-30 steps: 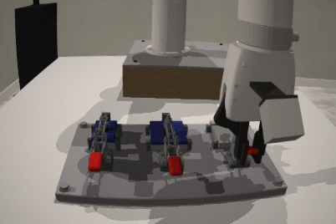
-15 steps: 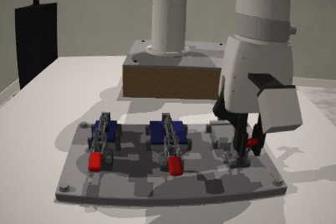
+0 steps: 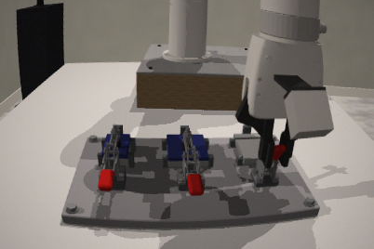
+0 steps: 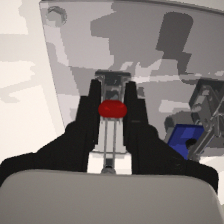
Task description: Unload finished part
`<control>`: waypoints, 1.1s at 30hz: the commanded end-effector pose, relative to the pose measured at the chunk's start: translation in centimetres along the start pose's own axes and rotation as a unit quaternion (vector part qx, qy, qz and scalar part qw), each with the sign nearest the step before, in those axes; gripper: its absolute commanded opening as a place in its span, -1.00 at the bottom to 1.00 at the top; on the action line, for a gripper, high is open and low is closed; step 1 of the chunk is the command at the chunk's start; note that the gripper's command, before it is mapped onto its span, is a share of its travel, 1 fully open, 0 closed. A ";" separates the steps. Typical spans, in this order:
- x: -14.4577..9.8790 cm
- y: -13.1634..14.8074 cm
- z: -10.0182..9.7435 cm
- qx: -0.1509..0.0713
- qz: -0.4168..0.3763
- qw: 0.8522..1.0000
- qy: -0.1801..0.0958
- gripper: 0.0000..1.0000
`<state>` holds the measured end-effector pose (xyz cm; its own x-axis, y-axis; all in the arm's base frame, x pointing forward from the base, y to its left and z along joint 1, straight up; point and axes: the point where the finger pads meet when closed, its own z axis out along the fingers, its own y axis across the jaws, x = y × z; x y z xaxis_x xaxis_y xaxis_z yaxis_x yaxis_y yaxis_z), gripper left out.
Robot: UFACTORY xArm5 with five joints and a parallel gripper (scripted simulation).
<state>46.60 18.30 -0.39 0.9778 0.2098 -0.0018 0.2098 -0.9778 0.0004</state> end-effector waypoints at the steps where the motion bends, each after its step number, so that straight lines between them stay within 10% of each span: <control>1: -0.2 0.0 -0.2 0.000 0.000 1.000 0.001 -1.00; 33: -1.6 0.0 -0.3 0.000 0.000 1.000 0.001 -1.00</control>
<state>45.06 17.97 -0.19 0.9777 0.2099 -0.0024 0.2099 -0.9777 0.0006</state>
